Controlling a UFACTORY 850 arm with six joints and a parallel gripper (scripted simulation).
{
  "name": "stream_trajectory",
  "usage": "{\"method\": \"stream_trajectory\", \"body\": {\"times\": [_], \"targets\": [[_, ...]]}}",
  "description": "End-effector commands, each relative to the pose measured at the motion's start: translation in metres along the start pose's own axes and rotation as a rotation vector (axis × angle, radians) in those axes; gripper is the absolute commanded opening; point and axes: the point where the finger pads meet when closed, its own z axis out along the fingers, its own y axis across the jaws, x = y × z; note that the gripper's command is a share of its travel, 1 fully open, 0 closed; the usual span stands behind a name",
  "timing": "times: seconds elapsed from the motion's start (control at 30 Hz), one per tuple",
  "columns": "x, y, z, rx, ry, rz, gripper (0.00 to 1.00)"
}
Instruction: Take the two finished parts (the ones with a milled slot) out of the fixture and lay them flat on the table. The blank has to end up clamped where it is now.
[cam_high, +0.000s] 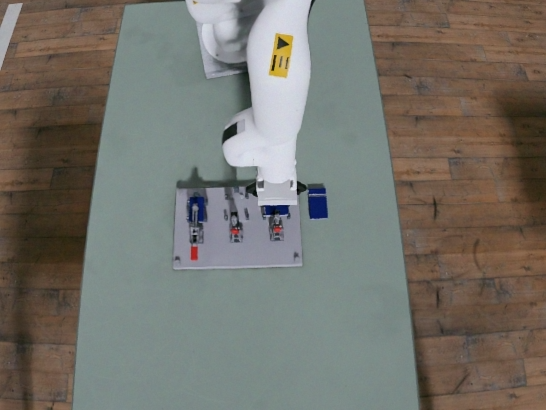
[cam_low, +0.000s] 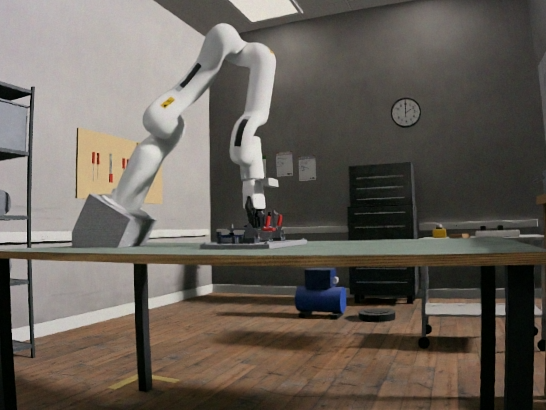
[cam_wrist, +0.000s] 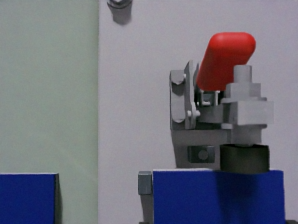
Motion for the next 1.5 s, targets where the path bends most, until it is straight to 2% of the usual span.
{"method": "stream_trajectory", "body": {"times": [0.0,0.73,1.47], "targets": [[0.001,0.0,-0.001,0.0,0.001,0.0,0.0],[-0.004,0.0,-0.033,0.0,0.001,0.0,0.0],[-0.004,0.0,-0.035,0.0,0.002,0.0,0.0]]}}
